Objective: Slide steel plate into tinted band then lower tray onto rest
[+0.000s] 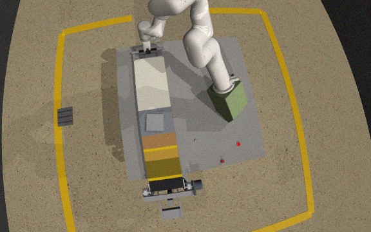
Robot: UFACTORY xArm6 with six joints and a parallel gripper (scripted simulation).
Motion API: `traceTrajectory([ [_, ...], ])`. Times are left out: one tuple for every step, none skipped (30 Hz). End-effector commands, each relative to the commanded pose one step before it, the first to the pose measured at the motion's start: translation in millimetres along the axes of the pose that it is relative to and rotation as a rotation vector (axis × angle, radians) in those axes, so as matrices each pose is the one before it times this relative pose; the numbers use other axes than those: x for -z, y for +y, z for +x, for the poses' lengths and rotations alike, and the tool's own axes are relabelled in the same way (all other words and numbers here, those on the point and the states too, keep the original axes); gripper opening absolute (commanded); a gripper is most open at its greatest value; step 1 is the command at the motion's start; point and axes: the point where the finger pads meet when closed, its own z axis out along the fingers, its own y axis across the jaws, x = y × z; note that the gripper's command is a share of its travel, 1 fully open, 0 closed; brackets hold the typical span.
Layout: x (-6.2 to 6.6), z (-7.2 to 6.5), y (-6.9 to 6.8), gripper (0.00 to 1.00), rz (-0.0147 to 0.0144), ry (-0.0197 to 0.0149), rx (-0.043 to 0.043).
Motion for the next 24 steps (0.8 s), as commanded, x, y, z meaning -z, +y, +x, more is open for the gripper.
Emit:
traceTrajectory([
  [-5.61, -1.5, -1.35, 0.41, 0.004, -0.00291, -0.00024],
  [-1.92, 0.0, 0.0, 0.41, 0.00001, 0.00001, 0.0],
  [-1.87, 0.01, 0.01, 0.41, -0.00004, -0.00002, 0.0],
  [-1.75, -0.01, -0.01, 0.41, 0.00004, 0.00002, 0.0],
  [-1.68, 0.0, 0.0, 0.41, -0.00001, 0.0, 0.0],
  [-1.57, 0.0, 0.01, 0.41, -0.00002, -0.00001, 0.0],
  [-1.41, 0.0, -0.01, 0.41, 0.00003, 0.00001, 0.0],
  [-1.3, 0.0, 0.0, 0.41, 0.0, 0.0, 0.0],
  [-1.19, 0.0, 0.01, 0.41, -0.00002, -0.00001, 0.0],
  [-1.04, 0.0, 0.0, 0.41, 0.0, 0.0, 0.0],
  [-0.9, 0.0, -0.01, 0.41, 0.00002, 0.00001, 0.0],
  [-0.78, 0.0, 0.0, 0.41, 0.00001, 0.0, 0.0],
  [-0.66, 0.0, 0.0, 0.41, 0.0, 0.0, 0.0],
  [-0.54, 0.0, 0.0, 0.41, -0.00001, 0.0, 0.0],
  [0.0, 0.0, 0.0, 0.41, 0.0, 0.0, 0.0],
  [0.0, 0.0, 0.0, 0.41, 0.0, 0.0, 0.0],
  [-0.43, 0.0, 0.0, 0.41, -0.00001, 0.0, 0.0],
  [-0.33, 0.0, 0.0, 0.41, -0.00001, 0.0, 0.0],
  [-0.23, 0.0, 0.0, 0.41, -0.00001, 0.0, 0.0],
  [-0.15, 0.0, 0.0, 0.41, -0.00001, 0.0, 0.0],
  [-0.08, 0.0, 0.0, 0.41, 0.0, 0.0, 0.0],
  [-0.03, 0.0, 0.0, 0.41, 0.0, 0.0, 0.0],
  [0.0, 0.0, 0.0, 0.41, 0.0, 0.0, 0.0],
  [0.0, 0.0, 0.0, 0.41, 0.0, 0.0, 0.0],
])
